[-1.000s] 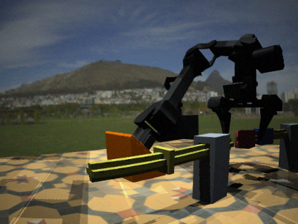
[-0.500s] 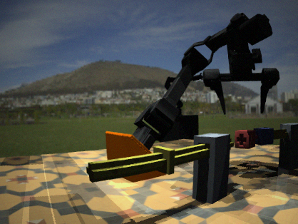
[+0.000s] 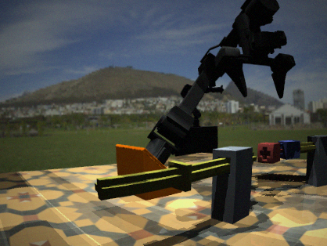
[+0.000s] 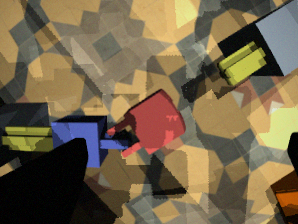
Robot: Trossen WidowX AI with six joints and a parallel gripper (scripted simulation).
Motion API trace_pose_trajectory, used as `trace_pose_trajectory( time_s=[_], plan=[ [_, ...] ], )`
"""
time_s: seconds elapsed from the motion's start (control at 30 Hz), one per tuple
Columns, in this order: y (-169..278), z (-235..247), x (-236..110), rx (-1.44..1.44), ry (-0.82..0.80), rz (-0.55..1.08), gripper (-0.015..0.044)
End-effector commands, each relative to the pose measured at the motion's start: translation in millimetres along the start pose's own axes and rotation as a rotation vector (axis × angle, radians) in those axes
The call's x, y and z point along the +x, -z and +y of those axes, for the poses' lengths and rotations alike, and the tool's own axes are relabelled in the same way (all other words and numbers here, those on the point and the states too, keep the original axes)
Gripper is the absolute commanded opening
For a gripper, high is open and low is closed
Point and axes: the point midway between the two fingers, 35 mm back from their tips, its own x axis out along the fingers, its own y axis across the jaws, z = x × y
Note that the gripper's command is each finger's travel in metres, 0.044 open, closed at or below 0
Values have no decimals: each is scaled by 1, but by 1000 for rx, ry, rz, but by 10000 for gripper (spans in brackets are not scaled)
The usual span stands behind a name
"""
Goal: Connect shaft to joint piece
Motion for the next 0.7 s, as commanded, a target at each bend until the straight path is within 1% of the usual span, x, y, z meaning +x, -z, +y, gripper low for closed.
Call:
trace_pose_trajectory(
  time_s=[0.0,0.27,0.67],
  plan=[
    [0,1,-7,-48,-11,-12,440],
    [-3,-2,-5,-5,-5,-3,440],
    [-21,-27,20,384,0,109,440]
  ],
)
